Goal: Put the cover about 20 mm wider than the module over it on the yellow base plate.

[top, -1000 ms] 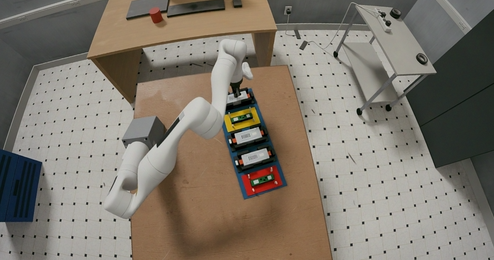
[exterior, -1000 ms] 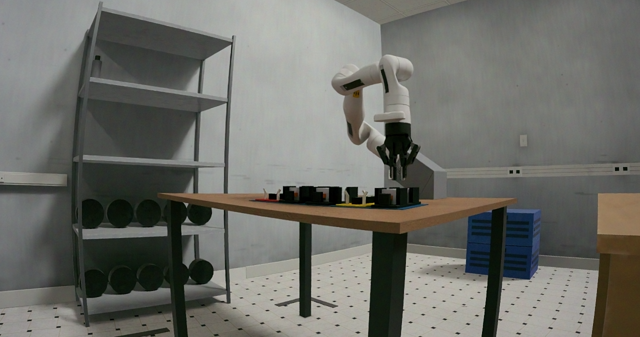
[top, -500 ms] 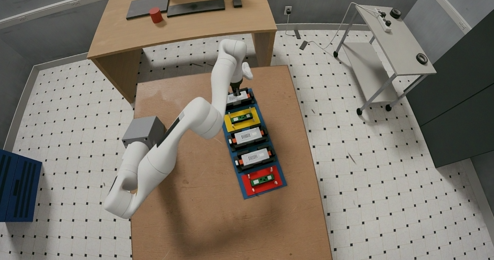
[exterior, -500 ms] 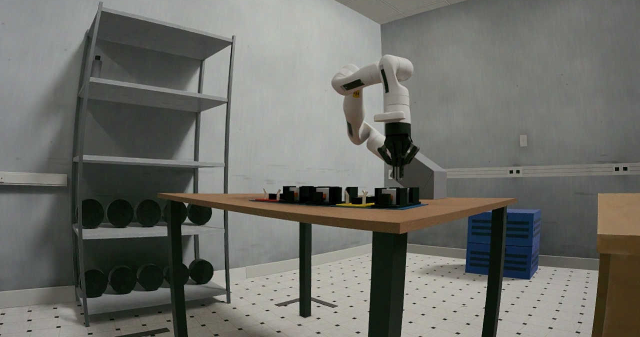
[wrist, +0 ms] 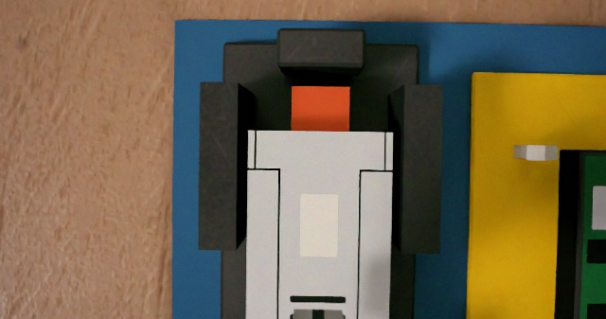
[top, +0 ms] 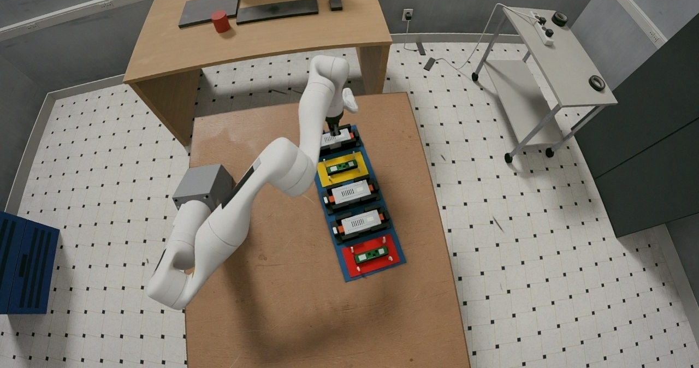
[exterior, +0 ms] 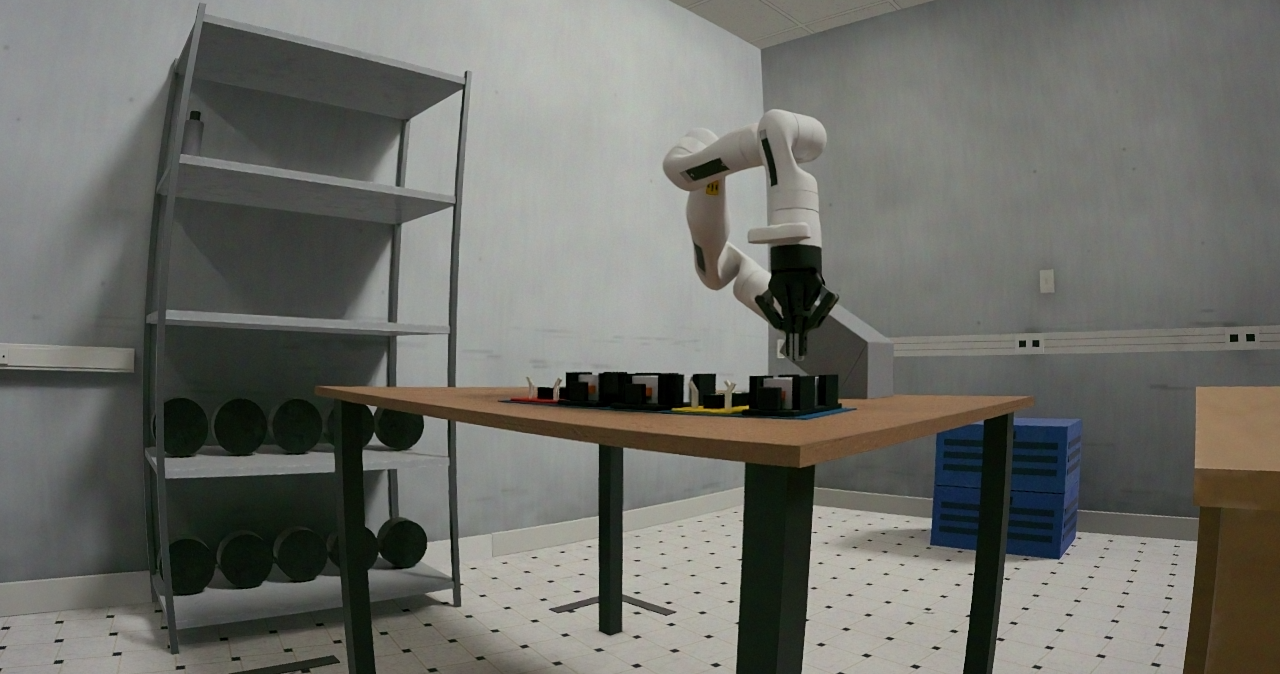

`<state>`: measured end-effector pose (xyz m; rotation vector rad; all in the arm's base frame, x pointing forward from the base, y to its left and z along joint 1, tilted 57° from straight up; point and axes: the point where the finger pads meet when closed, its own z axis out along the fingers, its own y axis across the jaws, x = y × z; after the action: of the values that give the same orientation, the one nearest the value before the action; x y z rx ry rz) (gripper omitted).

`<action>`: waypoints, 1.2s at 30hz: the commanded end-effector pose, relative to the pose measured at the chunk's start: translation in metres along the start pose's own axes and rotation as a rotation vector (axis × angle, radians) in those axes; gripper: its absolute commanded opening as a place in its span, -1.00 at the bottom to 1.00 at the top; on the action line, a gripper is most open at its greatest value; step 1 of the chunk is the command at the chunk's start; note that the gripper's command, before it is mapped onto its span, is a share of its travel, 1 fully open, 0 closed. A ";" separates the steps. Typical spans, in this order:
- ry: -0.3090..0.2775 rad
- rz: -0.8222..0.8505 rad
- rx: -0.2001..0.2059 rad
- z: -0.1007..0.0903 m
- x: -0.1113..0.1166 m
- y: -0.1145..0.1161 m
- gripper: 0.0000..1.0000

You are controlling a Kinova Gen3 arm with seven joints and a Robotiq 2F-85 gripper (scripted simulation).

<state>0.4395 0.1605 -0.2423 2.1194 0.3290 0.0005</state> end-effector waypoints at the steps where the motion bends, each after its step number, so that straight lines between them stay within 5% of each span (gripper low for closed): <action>1: 0.002 0.000 0.001 -0.001 0.001 0.000 -1.00; 2: 0.002 0.000 0.001 -0.001 0.001 0.000 1.00; 36: 0.002 0.000 0.001 0.000 0.001 0.000 1.00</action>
<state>0.4395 0.1605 -0.2423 2.1196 0.3290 0.0006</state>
